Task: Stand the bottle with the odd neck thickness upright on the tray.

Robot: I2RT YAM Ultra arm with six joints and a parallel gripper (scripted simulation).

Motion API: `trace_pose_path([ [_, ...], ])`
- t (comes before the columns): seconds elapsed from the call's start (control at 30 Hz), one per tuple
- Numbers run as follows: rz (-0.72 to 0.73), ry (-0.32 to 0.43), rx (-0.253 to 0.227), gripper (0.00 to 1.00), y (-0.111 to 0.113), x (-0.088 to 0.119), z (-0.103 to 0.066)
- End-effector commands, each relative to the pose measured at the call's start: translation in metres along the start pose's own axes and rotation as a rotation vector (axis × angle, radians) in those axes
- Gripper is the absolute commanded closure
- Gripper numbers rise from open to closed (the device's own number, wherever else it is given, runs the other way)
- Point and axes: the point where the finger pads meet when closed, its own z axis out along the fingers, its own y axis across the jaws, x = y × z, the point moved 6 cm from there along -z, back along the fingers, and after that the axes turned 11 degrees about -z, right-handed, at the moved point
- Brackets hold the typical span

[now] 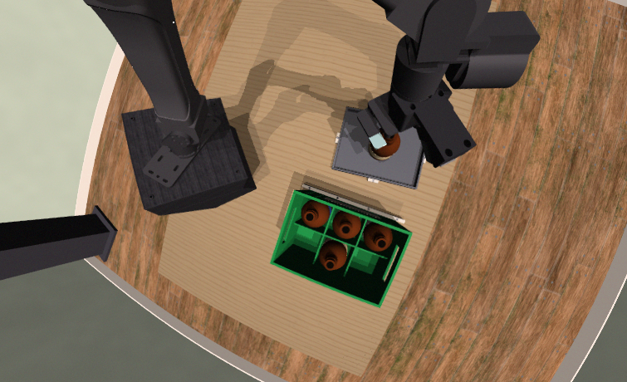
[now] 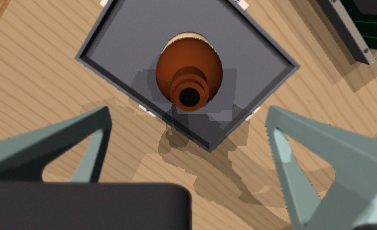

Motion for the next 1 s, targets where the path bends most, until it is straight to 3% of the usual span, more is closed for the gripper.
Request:
trace_pose_path([
  [0.0, -0.003, -0.036, -0.03, 0.0, 0.0034, -0.0073, -0.0267],
  [0.87, -0.003, -0.038, -0.028, 0.0, 0.0028, -0.0082, -0.0318],
  [0.9, -0.002, -0.039, -0.027, 1.0, 0.0028, -0.0082, -0.0318],
  [0.97, -0.002, -0.039, -0.027, 1.0, 0.0028, -0.0082, -0.0318],
])
